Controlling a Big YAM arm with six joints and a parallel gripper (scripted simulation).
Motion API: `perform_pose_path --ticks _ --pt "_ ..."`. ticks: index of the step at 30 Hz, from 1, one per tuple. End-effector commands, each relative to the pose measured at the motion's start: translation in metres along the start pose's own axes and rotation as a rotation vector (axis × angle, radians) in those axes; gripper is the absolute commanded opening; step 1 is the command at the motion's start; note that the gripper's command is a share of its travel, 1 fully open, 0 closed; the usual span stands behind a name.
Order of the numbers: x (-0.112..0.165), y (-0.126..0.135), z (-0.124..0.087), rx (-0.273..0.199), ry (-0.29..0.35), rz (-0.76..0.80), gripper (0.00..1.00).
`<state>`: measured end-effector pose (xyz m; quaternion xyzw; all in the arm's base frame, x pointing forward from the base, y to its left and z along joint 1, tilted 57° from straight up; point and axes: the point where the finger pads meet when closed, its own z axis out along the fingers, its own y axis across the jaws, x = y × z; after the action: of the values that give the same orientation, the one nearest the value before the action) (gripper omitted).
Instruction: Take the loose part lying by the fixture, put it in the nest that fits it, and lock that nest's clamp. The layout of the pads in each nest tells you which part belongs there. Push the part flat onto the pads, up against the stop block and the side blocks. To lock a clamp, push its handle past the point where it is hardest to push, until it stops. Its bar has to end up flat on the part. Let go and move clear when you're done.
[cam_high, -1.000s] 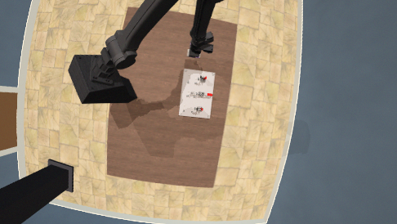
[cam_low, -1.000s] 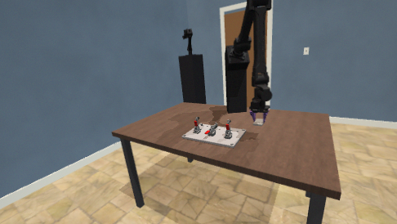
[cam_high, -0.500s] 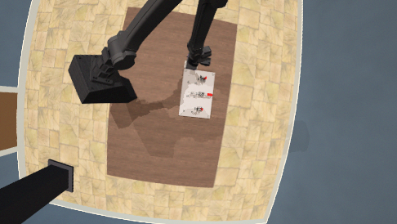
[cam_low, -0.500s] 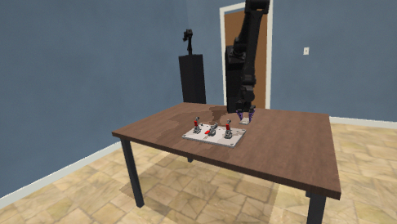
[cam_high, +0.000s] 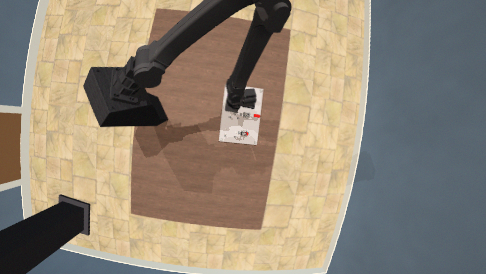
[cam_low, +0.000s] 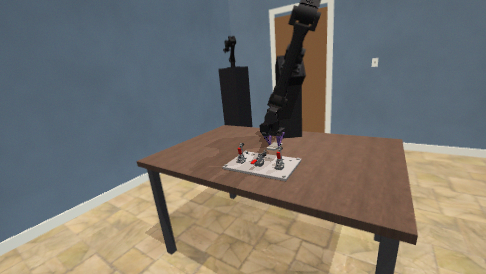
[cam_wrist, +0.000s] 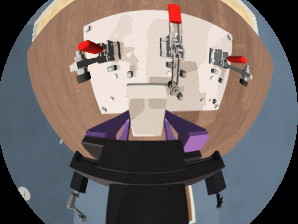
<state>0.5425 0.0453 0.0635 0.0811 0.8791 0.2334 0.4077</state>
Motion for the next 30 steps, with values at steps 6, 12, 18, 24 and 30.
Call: perform_pose_path --ticks 6,12,18,24,30 --pt "-0.013 -0.073 -0.001 0.009 -0.032 -0.046 0.00" --pt "-0.015 -0.123 0.000 0.010 -0.032 -0.045 0.00" --pt "-0.015 -0.145 0.000 0.010 -0.033 -0.045 0.00" --pt "-0.013 -0.159 0.000 0.012 -0.023 -0.038 0.00" --pt "-0.023 -0.154 -0.007 0.010 -0.041 -0.050 0.00"
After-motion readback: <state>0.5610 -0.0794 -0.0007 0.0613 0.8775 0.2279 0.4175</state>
